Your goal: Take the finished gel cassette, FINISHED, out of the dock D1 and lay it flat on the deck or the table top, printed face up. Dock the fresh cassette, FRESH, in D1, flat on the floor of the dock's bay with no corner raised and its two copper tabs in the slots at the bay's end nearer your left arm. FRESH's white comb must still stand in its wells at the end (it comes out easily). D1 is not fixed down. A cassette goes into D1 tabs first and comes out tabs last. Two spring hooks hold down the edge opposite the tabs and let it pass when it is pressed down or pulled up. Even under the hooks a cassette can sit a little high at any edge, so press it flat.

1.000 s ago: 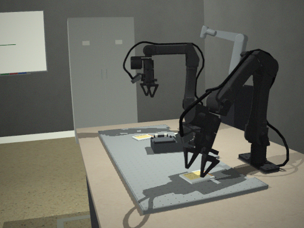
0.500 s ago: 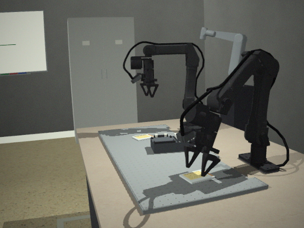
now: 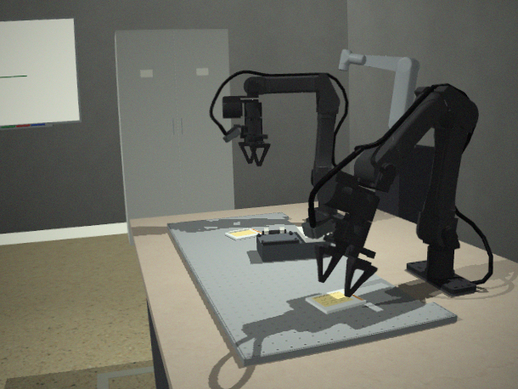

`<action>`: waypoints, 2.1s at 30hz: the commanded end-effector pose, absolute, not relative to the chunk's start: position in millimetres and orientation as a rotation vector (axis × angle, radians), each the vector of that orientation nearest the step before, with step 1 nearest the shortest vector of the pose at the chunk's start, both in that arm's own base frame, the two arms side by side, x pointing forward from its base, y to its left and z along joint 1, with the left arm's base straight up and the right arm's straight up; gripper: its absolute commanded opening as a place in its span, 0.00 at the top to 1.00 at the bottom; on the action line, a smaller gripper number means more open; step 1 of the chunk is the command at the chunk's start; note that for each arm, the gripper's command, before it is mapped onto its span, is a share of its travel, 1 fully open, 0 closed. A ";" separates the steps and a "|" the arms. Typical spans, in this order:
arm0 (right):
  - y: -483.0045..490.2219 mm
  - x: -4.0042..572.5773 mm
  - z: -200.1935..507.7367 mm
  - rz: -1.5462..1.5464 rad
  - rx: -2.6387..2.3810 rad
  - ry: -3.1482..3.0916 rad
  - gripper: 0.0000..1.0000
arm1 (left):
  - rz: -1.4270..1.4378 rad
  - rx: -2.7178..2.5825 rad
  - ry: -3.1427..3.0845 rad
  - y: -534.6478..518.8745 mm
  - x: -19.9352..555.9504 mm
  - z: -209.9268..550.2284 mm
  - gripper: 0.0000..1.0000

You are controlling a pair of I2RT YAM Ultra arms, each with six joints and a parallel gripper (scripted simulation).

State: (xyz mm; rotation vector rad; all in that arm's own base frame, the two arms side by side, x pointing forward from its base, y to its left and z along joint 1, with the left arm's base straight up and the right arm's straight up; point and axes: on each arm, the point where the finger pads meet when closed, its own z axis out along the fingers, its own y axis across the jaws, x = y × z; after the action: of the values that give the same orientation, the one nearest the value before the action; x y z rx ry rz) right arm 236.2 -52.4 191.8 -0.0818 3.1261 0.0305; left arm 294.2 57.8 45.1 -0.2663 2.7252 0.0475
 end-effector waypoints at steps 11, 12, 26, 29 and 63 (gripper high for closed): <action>-52.9 240.2 199.0 0.054 -0.056 3.125 0.00 | 0.054 -0.259 2.669 59.6 302.5 74.6 0.02; -52.9 240.2 199.0 0.054 -0.056 3.125 0.00 | 0.054 -0.259 2.669 59.4 301.7 76.2 0.02; -52.9 240.2 199.0 0.054 -0.056 3.125 0.00 | 0.054 -0.259 2.669 58.5 296.4 85.5 0.02; -52.9 240.2 199.0 0.054 -0.056 3.125 0.00 | 0.054 -0.259 2.670 58.3 294.8 88.6 0.02; -52.9 240.2 199.0 0.054 -0.056 3.125 0.00 | 0.016 -0.064 3.084 66.4 263.8 175.1 0.03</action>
State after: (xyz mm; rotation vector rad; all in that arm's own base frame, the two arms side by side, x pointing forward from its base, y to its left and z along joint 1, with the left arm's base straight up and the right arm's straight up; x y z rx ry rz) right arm 236.2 -52.4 191.8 -0.0818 3.1261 0.0305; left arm 290.0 66.8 160.1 -0.1003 2.9684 0.0382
